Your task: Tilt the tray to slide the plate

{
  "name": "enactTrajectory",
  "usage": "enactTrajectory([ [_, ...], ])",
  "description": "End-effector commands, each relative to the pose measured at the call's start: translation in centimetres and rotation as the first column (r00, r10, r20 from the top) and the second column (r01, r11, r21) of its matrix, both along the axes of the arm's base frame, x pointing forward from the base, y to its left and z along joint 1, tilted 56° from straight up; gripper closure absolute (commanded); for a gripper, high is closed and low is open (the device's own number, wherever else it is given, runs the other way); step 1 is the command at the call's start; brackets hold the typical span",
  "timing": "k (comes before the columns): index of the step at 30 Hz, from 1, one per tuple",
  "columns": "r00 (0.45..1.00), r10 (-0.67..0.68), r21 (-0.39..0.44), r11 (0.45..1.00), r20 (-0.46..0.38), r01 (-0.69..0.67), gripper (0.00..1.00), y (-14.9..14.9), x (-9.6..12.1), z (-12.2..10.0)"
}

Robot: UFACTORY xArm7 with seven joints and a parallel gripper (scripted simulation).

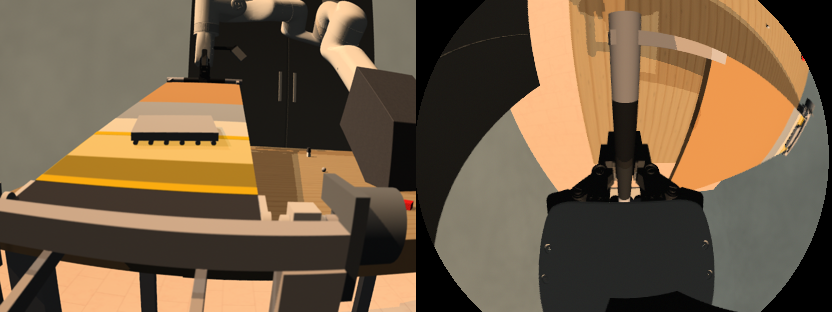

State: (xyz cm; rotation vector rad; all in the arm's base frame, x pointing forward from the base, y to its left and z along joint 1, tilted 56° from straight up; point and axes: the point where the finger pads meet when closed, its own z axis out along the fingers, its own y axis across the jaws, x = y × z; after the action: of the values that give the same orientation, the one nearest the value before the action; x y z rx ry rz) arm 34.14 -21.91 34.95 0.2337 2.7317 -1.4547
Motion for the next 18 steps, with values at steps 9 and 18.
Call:
enactTrajectory([
  [9, 1.0, 0.003, -0.001, 1.0, 0.001, -0.003, 1.0, 4.8, 0.6, 2.0],
  [18, 1.0, 0.003, -0.001, 1.0, 0.001, -0.003, 1.0, -2.2, 0.1, -1.0],
])
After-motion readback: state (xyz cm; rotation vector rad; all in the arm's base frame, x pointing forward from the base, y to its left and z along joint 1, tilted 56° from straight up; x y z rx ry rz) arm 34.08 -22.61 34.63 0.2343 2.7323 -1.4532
